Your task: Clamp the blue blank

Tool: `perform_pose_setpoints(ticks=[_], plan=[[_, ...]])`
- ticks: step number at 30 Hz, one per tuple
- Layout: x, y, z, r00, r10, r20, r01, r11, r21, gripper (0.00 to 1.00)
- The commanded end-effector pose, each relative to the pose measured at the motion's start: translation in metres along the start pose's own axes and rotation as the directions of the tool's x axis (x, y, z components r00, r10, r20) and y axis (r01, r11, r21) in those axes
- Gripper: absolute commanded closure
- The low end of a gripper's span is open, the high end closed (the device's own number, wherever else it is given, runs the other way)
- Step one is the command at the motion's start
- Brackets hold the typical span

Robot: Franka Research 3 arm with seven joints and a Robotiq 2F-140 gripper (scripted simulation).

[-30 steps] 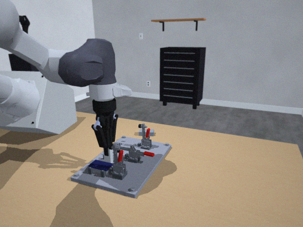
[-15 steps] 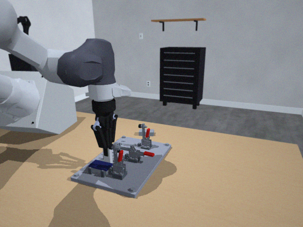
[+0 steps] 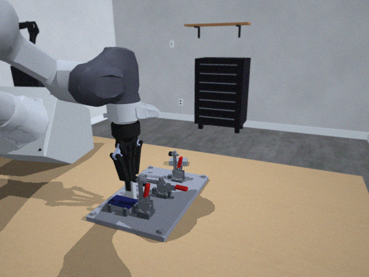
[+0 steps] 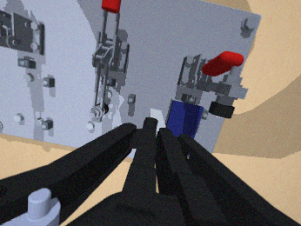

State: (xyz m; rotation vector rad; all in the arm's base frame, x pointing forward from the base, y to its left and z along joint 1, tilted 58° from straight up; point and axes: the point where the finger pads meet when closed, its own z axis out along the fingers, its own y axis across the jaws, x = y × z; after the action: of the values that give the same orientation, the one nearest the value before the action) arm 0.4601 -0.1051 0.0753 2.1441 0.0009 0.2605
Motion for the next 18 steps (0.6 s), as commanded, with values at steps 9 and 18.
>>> perform_pose_setpoints(ticks=[9,18], plan=[[-0.0005,0.0033,0.0008,1.0,-0.008,0.0,0.008,1.0,-0.005,1.0],[-0.0004,0.0073,0.0008,1.0,-0.008,0.0,0.008,1.0,-0.005,1.0]])
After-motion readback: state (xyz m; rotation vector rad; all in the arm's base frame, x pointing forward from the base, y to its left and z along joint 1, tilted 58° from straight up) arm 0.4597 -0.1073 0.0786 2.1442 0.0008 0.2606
